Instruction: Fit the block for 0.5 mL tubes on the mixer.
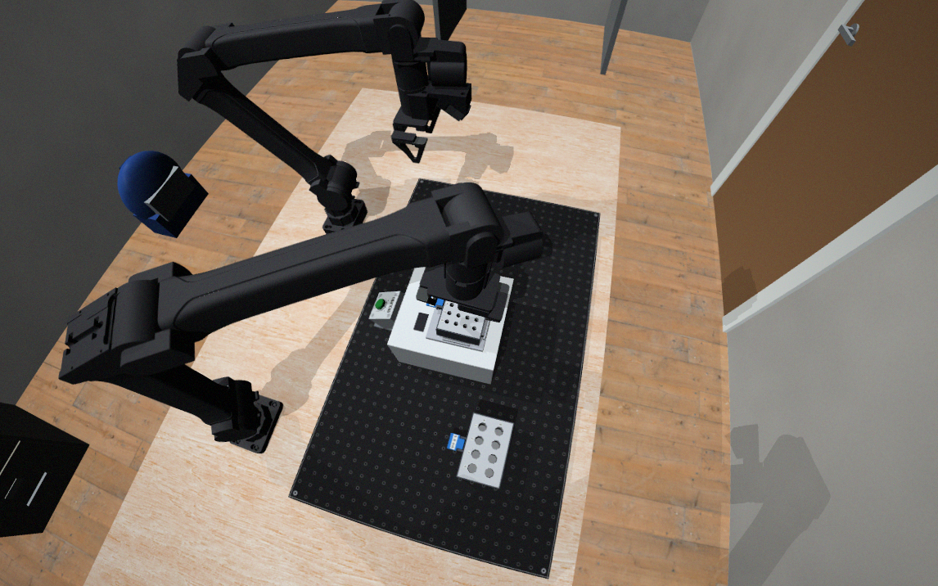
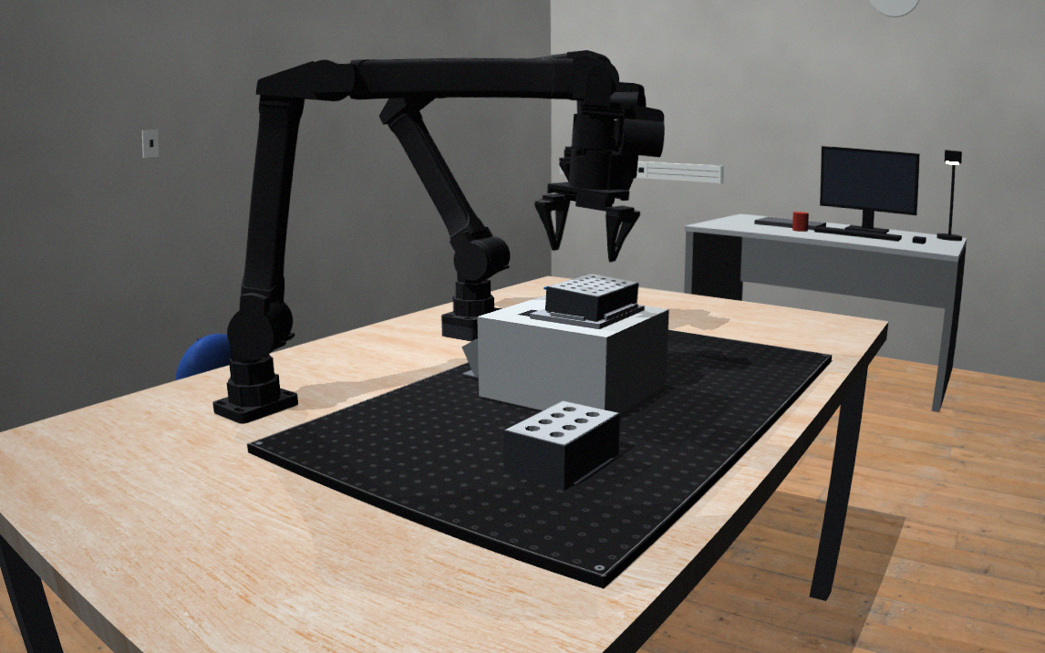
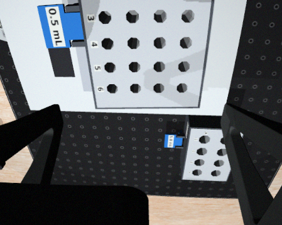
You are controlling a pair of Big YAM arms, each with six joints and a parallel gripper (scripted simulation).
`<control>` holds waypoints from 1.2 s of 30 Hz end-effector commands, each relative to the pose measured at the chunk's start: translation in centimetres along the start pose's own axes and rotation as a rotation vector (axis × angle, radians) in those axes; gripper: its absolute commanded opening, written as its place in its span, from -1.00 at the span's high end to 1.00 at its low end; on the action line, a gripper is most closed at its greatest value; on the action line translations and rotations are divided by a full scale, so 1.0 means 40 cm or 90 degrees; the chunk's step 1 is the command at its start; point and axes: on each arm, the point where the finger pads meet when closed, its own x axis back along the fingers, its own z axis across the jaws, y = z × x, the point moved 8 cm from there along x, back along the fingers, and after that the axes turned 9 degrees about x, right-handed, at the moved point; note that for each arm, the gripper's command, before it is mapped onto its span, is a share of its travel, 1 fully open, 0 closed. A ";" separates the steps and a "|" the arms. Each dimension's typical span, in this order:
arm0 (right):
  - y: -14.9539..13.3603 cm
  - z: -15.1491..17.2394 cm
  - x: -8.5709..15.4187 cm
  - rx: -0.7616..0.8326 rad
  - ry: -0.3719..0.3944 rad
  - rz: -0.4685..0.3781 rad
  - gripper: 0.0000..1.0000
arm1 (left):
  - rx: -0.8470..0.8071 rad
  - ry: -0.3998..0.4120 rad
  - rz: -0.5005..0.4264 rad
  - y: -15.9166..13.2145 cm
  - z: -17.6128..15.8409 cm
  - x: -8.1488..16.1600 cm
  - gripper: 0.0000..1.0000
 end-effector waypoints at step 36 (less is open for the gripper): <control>0.072 0.030 -0.058 -0.275 -0.004 -0.003 1.00 | 0.013 0.001 -0.033 0.020 0.007 0.062 -1.00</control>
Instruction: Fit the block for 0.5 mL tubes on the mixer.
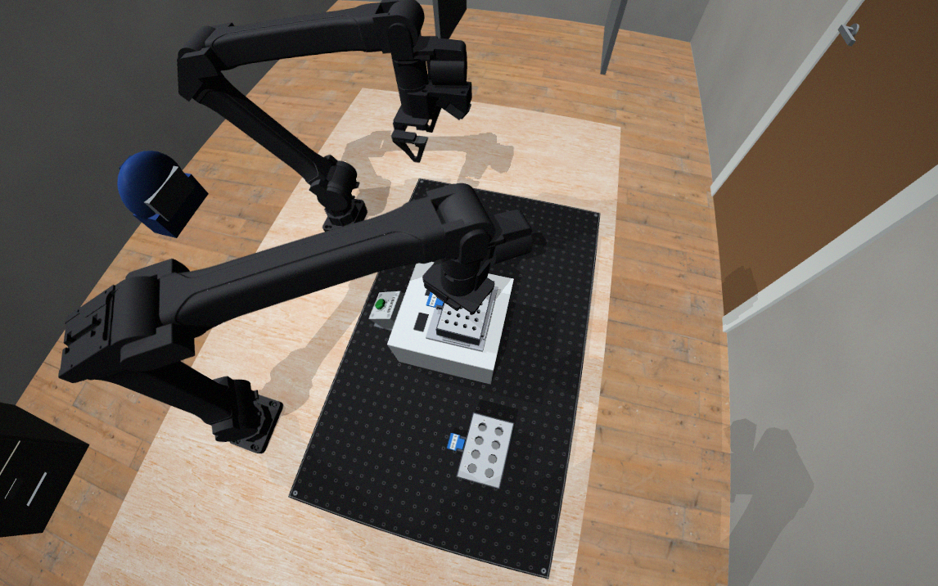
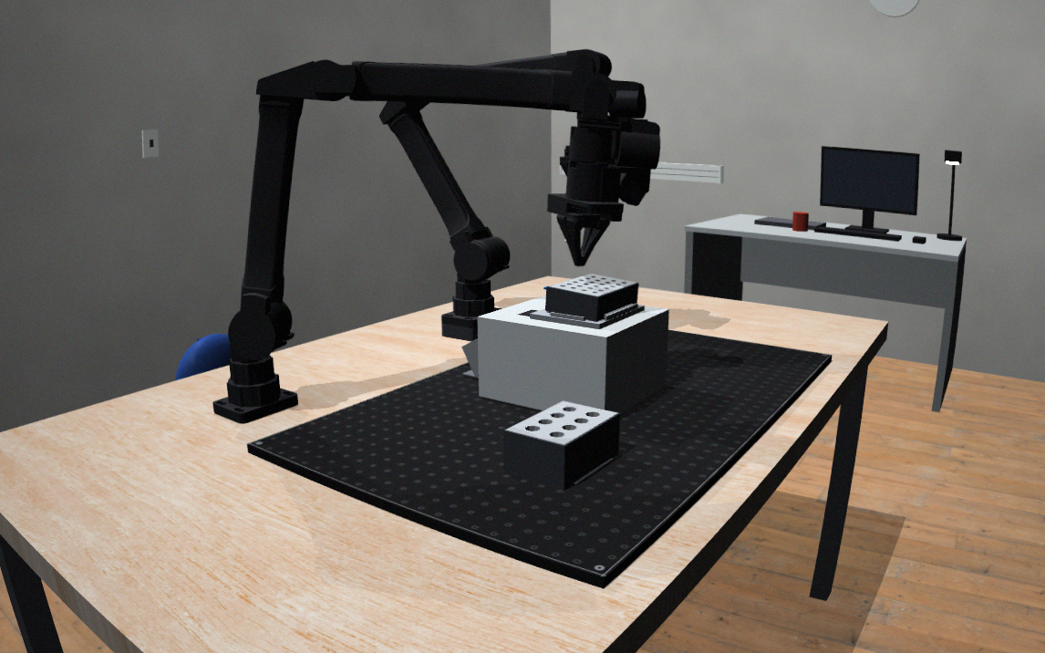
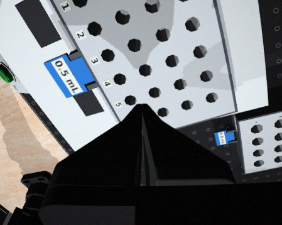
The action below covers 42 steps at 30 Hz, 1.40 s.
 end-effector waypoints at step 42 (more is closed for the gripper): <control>0.032 0.039 0.037 -0.542 -0.015 -0.033 1.00 | 0.013 0.001 -0.026 0.018 0.006 0.054 -1.00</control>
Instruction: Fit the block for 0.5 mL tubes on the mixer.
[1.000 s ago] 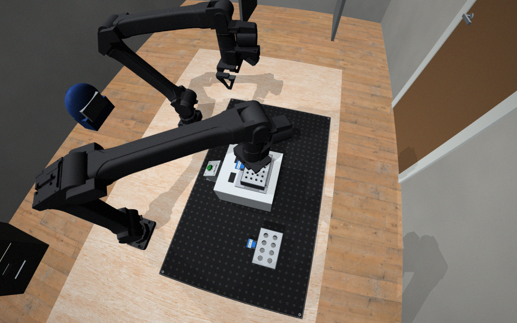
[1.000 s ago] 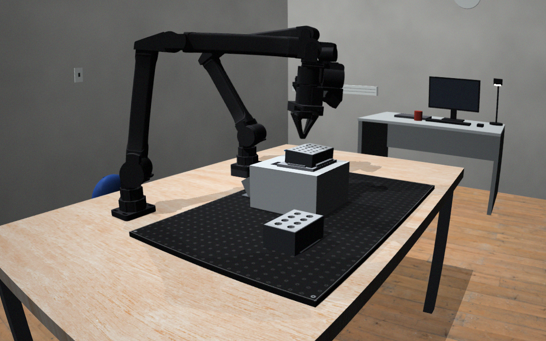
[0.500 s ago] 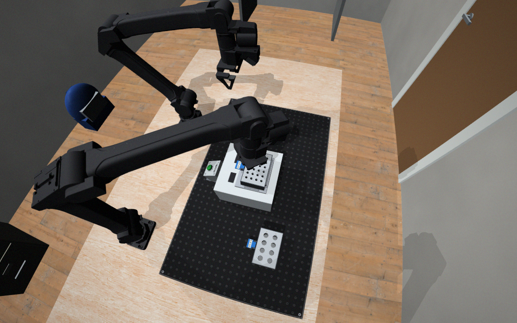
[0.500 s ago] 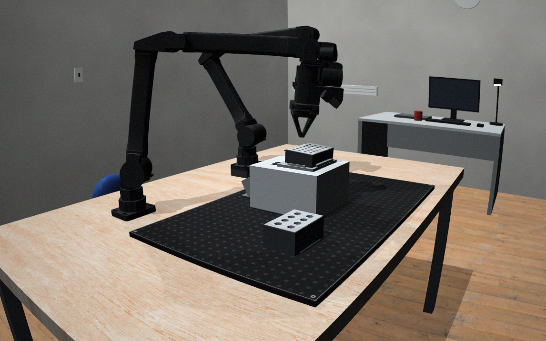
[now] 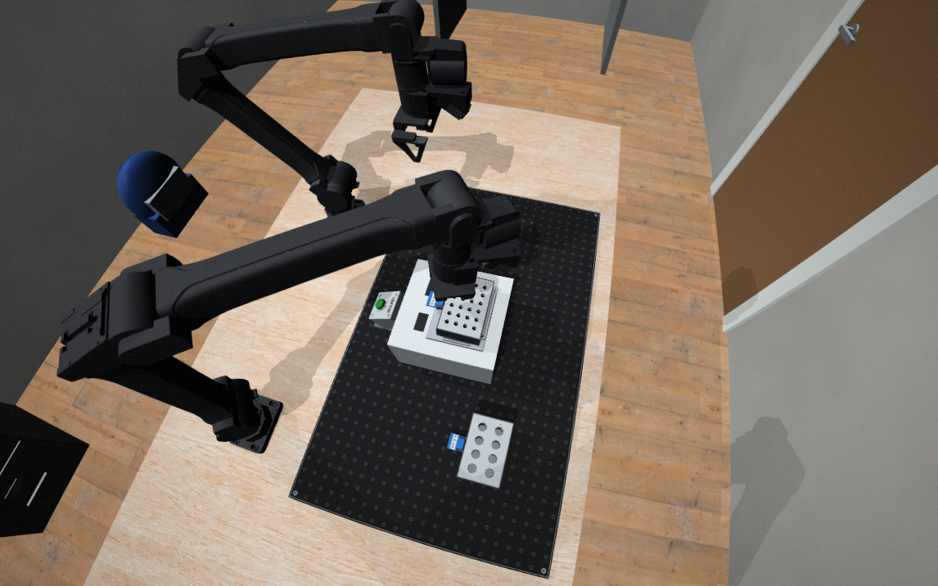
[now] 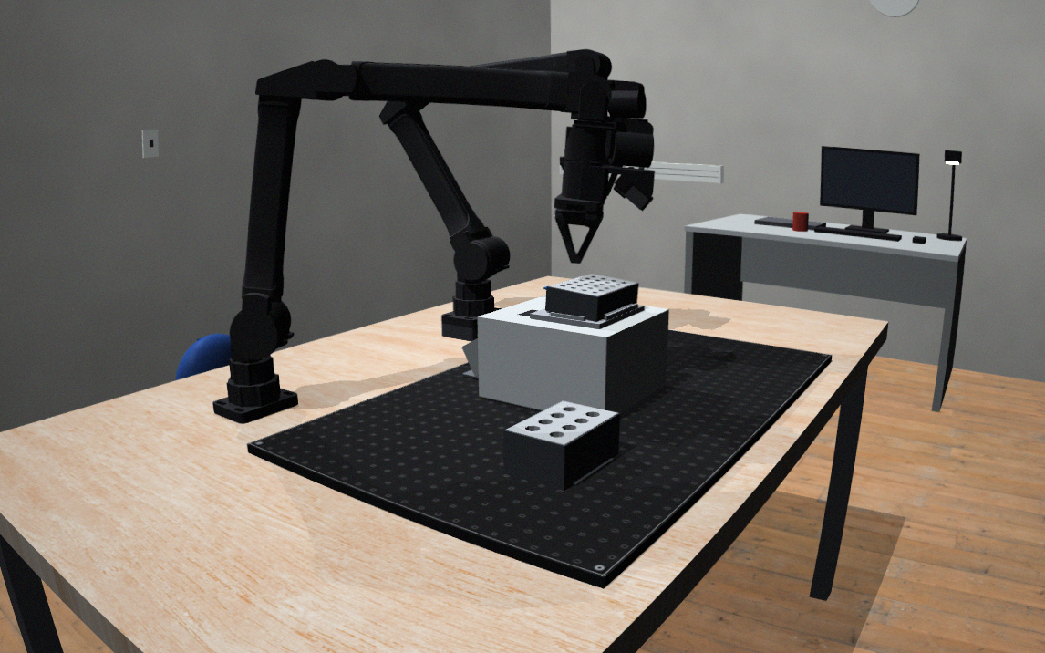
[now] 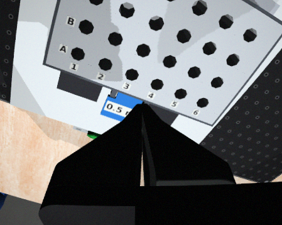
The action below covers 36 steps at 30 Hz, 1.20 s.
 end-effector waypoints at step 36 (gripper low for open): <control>0.012 0.005 -0.037 -0.297 0.004 -0.013 1.00 | 0.013 0.001 -0.027 0.019 0.006 0.052 -1.00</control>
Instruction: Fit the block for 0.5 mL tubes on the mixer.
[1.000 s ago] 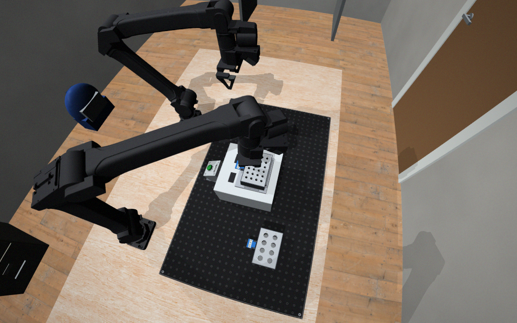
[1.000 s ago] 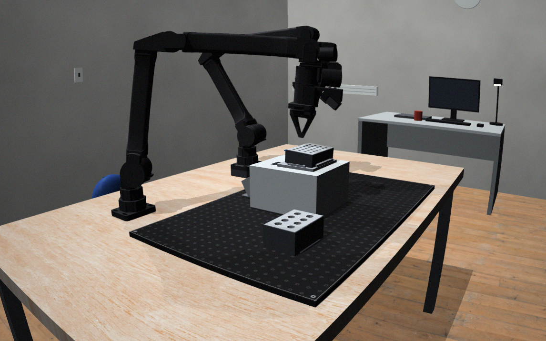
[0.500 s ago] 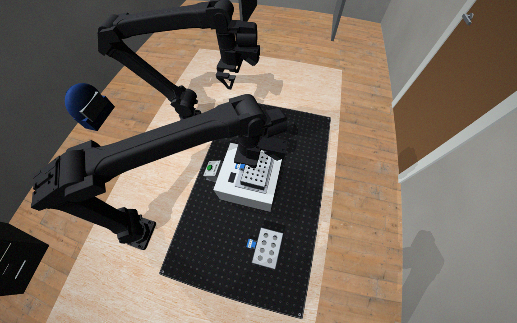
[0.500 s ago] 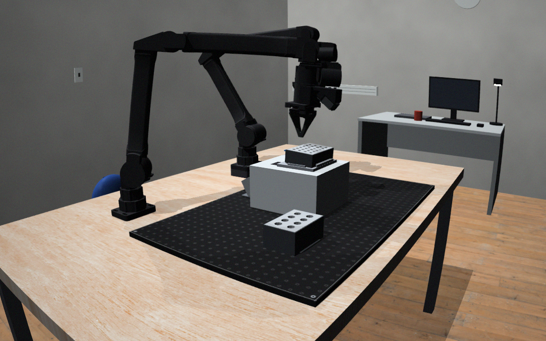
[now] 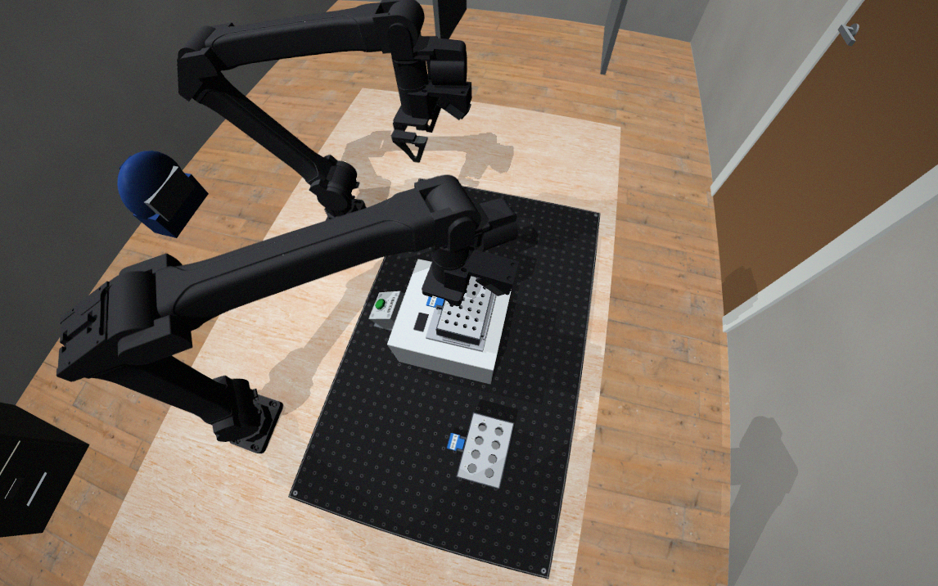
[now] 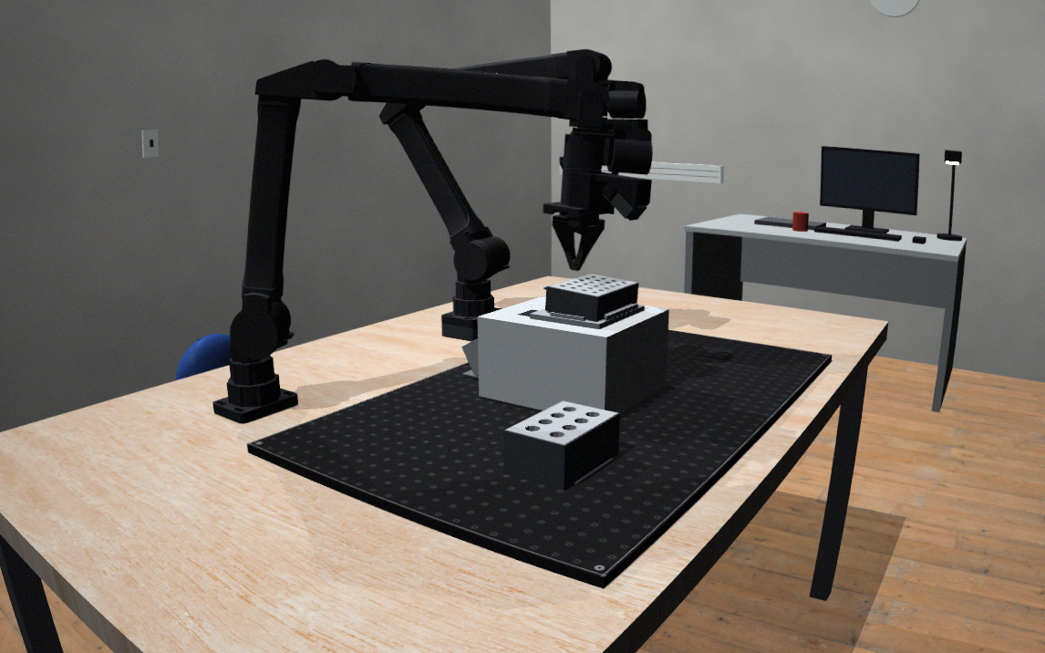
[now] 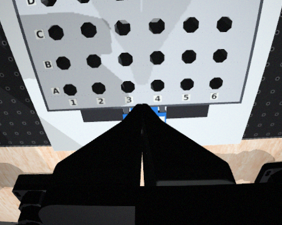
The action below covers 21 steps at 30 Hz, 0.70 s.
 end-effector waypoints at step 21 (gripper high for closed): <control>0.008 -0.004 0.030 0.025 0.014 -0.017 1.00 | 0.013 0.001 -0.029 0.020 0.005 0.050 -1.00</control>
